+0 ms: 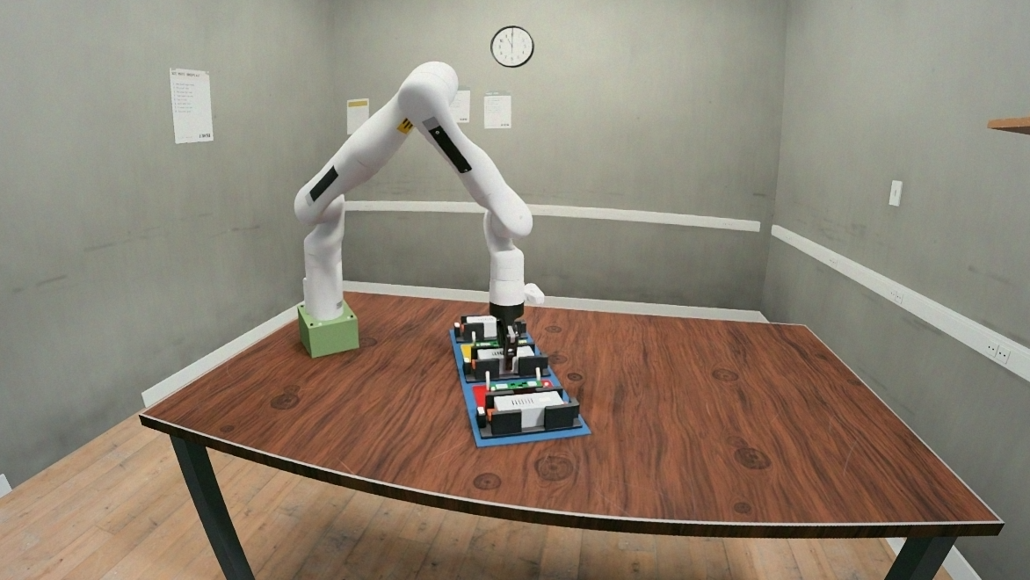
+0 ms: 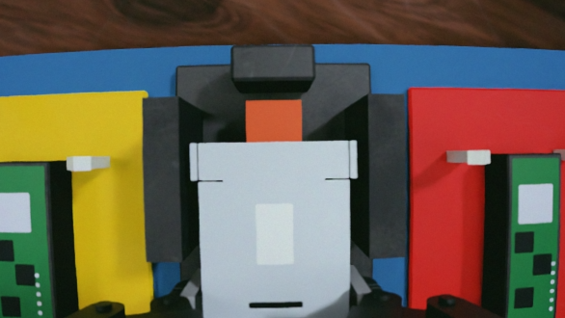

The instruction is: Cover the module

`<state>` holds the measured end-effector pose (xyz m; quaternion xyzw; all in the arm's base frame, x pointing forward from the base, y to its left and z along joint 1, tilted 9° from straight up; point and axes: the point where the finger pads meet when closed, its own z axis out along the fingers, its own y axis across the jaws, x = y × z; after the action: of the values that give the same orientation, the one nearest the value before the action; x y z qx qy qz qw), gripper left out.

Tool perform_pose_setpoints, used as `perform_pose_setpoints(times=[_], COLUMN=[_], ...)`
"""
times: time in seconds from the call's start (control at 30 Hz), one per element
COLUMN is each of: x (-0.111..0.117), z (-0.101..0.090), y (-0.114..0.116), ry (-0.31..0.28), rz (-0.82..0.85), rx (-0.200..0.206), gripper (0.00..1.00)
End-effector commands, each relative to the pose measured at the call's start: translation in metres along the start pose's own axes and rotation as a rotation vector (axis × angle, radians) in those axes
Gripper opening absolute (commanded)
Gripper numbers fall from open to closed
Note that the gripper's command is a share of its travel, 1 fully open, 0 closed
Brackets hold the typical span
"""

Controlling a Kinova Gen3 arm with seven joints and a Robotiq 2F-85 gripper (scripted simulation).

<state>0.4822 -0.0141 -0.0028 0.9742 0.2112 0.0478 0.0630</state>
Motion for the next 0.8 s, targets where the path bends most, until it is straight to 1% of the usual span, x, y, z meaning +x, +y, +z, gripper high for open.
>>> perform_pose_setpoints(times=[0.0,0.5,0.77], x=[0.000,0.000,0.000], z=[-0.001,-0.001,-0.025], y=[0.000,0.000,0.000], ry=[0.001,0.001,0.001], rz=[0.000,0.000,0.000], rx=[-0.001,-0.001,-0.001], gripper=[0.00,0.00,0.00])
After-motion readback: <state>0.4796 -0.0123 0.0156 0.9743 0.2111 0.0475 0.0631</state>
